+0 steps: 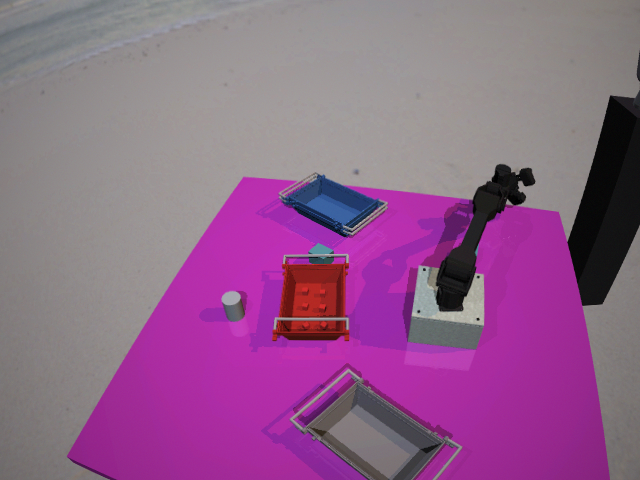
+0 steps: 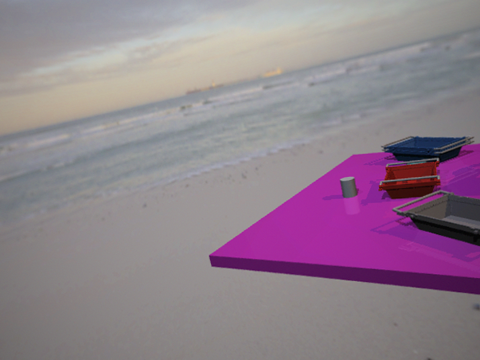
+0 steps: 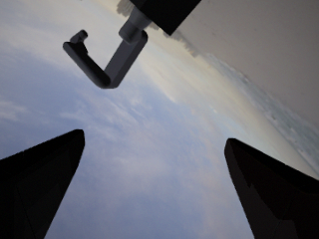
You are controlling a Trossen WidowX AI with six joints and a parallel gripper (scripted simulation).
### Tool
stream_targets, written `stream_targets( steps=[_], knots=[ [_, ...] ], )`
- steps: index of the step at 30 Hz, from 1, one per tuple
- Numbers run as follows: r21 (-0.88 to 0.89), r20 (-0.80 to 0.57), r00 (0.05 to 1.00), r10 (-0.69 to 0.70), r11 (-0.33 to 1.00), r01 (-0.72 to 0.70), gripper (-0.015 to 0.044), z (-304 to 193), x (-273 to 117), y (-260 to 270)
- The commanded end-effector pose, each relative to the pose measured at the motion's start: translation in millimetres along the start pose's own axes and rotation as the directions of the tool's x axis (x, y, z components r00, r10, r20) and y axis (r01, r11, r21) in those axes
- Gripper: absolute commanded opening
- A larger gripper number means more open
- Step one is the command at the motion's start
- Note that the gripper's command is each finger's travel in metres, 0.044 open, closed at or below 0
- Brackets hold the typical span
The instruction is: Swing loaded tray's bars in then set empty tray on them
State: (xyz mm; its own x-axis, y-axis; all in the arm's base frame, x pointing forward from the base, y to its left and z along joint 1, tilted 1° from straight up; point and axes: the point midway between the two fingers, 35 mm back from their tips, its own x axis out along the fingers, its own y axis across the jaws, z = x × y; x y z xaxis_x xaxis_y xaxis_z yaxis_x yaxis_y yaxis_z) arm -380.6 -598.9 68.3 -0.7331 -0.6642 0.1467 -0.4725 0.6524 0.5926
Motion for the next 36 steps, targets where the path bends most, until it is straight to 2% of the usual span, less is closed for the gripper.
stream_targets(
  steps=[1, 7, 12, 17, 18, 20, 28, 36],
  knots=[
    [0.0, 0.0, 1.0, 0.0, 1.0, 0.0, 0.0374, 0, 0, 0],
    [0.0, 0.0, 1.0, 0.0, 1.0, 0.0, 0.0216, -2, 1, 2],
    [0.0, 0.0, 1.0, 0.0, 1.0, 0.0, 0.0085, -43, 7, 31],
    [0.0, 0.0, 1.0, 0.0, 1.0, 0.0, 0.0082, -83, 8, 63],
    [-0.005, 0.01, 1.0, -0.014, 1.0, 0.014, 0.0082, -60, 7, 42],
    [-0.009, 0.005, 0.999, -0.036, 0.999, 0.036, 0.0082, -66, 3, 33],
    [-0.055, -0.032, 0.966, -0.255, 0.966, 0.253, 0.0082, -132, -43, -58],
    [-0.144, 0.004, 0.838, -0.545, 0.829, 0.54, 0.0082, -192, -130, -158]
  ],
)
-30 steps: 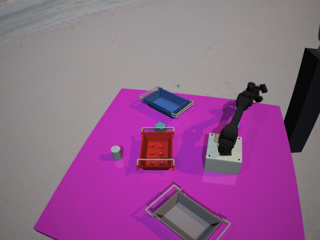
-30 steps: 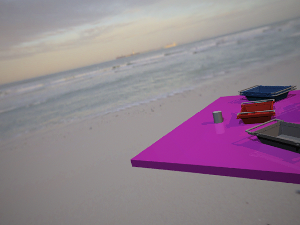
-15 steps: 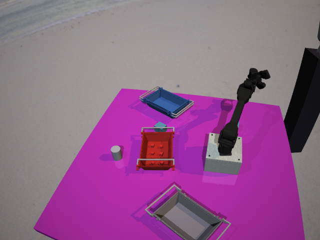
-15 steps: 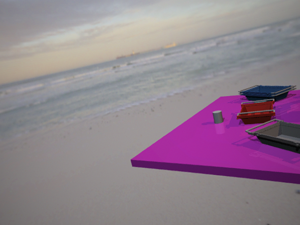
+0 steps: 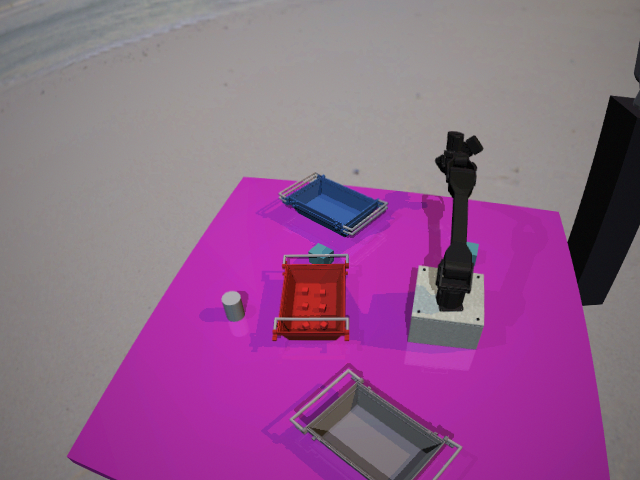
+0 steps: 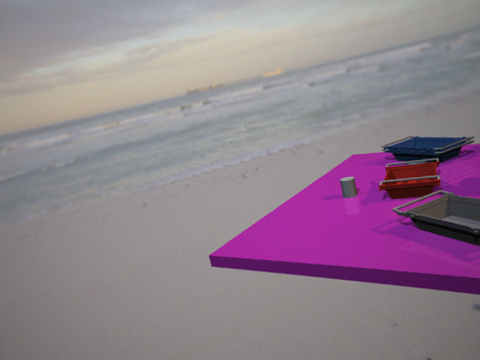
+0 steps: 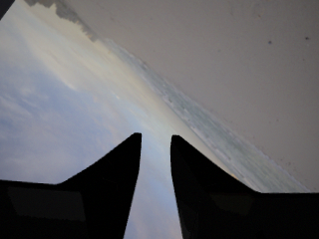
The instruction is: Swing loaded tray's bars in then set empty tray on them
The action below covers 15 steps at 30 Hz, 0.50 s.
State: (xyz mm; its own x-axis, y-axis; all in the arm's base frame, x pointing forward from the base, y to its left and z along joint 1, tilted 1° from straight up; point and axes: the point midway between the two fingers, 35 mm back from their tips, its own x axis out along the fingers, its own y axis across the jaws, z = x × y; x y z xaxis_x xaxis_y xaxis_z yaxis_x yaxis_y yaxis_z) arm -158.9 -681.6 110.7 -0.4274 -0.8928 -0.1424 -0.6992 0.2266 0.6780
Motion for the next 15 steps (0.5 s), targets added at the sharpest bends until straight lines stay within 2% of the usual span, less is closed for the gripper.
stream_targets(
  steps=[1, 7, 15],
  knots=[
    [-0.045, 0.0, 0.991, -0.133, 0.99, 0.133, 0.0082, -32, -21, -48],
    [-0.12, 0.017, 0.933, -0.361, 0.925, 0.36, 0.0082, -79, -74, -135],
    [-0.228, 0.075, 0.795, -0.602, 0.766, 0.601, 0.0082, -121, -166, -228]
  ],
)
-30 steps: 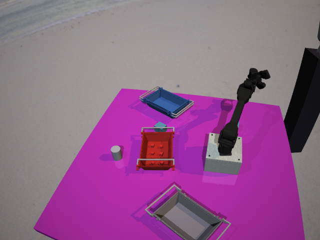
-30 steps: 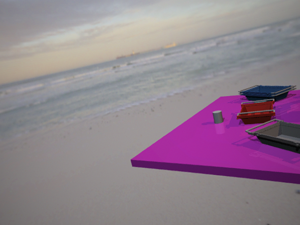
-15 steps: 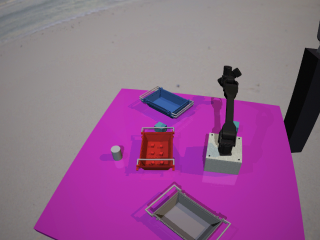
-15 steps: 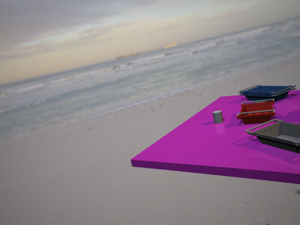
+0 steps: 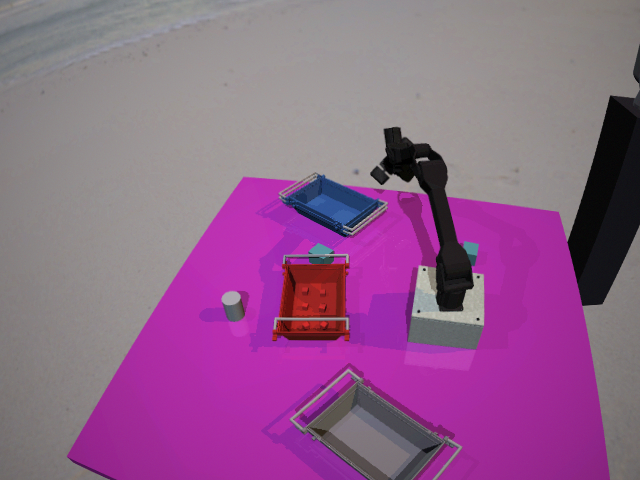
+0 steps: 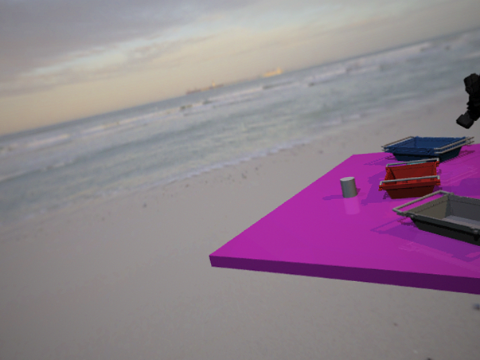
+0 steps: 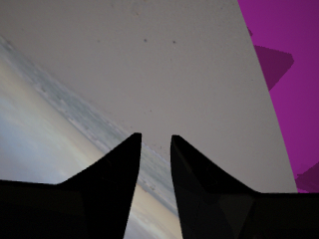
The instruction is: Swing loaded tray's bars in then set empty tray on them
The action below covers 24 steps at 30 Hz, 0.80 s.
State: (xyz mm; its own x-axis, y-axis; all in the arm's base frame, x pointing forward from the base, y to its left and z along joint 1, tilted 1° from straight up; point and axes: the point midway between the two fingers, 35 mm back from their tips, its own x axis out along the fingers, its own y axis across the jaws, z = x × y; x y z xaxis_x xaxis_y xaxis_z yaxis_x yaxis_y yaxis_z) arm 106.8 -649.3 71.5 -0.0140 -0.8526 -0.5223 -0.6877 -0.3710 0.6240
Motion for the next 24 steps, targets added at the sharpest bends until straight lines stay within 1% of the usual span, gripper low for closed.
stream_targets(
  steps=[1, 6, 12, 16, 20, 24],
  knots=[
    [-0.049, 0.009, 0.993, -0.113, 0.992, 0.114, 0.0082, -22, -18, -46],
    [-0.129, 0.039, 0.964, -0.264, 0.955, 0.267, 0.0082, -48, -51, -112],
    [-0.228, 0.101, 0.899, -0.425, 0.87, 0.437, 0.0082, -67, -103, -187],
    [-0.291, 0.135, 0.859, -0.494, 0.809, 0.511, 0.0082, -74, -134, -223],
    [-0.395, 0.182, 0.8, -0.571, 0.703, 0.592, 0.0082, -79, -177, -269],
    [-0.406, 0.277, 0.735, -0.619, 0.618, 0.673, 0.0082, -67, -215, -300]
  ],
)
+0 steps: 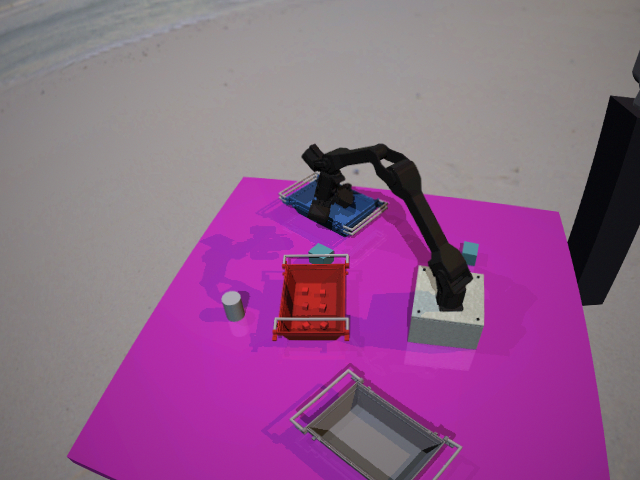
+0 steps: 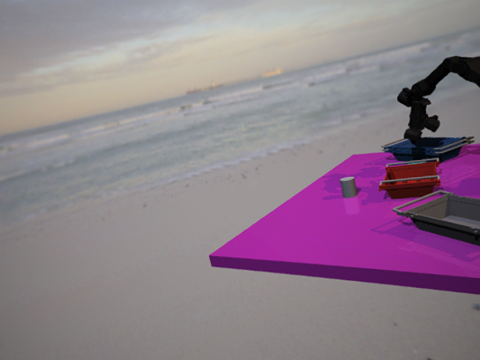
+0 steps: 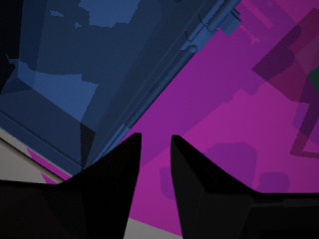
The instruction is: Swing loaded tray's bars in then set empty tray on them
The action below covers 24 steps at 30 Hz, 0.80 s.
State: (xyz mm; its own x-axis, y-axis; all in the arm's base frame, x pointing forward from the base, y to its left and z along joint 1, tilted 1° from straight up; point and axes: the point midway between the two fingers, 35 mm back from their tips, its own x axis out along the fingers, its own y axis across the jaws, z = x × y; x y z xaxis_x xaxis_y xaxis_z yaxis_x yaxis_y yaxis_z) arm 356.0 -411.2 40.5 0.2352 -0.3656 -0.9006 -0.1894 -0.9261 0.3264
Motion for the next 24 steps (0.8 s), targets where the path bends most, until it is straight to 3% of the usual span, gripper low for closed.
stream_targets(
  steps=[1, 10, 17, 24],
  knots=[
    [-0.042, 0.053, 0.994, -0.097, 0.994, 0.099, 0.0082, -4, -8, -45],
    [-0.108, 0.251, 0.921, -0.297, 0.937, 0.331, 0.0082, 4, -47, -151],
    [-0.107, 0.27, 0.912, -0.308, 0.932, 0.347, 0.0082, 6, -49, -160],
    [-0.107, 0.271, 0.912, -0.309, 0.931, 0.348, 0.0082, 15, -17, -171]
  ],
)
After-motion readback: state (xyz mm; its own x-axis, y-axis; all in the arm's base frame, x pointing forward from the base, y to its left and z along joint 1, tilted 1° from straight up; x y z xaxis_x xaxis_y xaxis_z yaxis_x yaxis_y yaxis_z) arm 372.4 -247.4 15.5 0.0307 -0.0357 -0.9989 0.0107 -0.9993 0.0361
